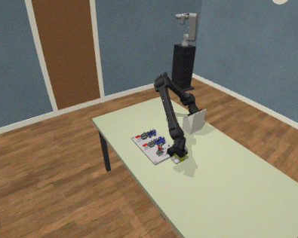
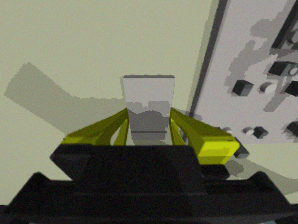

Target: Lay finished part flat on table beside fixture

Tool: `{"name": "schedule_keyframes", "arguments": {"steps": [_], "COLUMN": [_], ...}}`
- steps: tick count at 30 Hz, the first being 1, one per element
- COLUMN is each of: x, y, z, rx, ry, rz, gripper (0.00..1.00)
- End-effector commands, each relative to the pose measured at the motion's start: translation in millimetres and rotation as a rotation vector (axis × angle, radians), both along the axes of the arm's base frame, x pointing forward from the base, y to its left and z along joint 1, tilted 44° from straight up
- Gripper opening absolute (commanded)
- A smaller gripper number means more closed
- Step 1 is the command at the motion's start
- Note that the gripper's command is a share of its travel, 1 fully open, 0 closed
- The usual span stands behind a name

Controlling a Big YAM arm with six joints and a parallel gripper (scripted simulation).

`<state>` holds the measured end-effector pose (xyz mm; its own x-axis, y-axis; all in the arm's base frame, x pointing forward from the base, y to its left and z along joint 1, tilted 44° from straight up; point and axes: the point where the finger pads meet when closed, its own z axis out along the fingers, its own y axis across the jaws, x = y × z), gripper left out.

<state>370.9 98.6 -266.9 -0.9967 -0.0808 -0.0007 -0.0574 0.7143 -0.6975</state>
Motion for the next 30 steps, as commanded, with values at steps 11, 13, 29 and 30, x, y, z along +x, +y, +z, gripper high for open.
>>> {"name": "schedule_keyframes", "arguments": {"steps": [11, 13, 29, 30], "x": [-2.3, -2.4, -3.9, -4.0], "y": [-10.2, -9.4, -10.2, -10.3], "z": [-9.5, -9.7, -10.2, -10.2], "rx": [-0.008, -0.007, -0.009, -0.01], "ry": [0.013, 0.012, 0.015, 0.016], "rz": [-0.007, -0.005, -0.005, -0.005], "gripper": [0.0, 0.0, 0.0, 0.0]}}
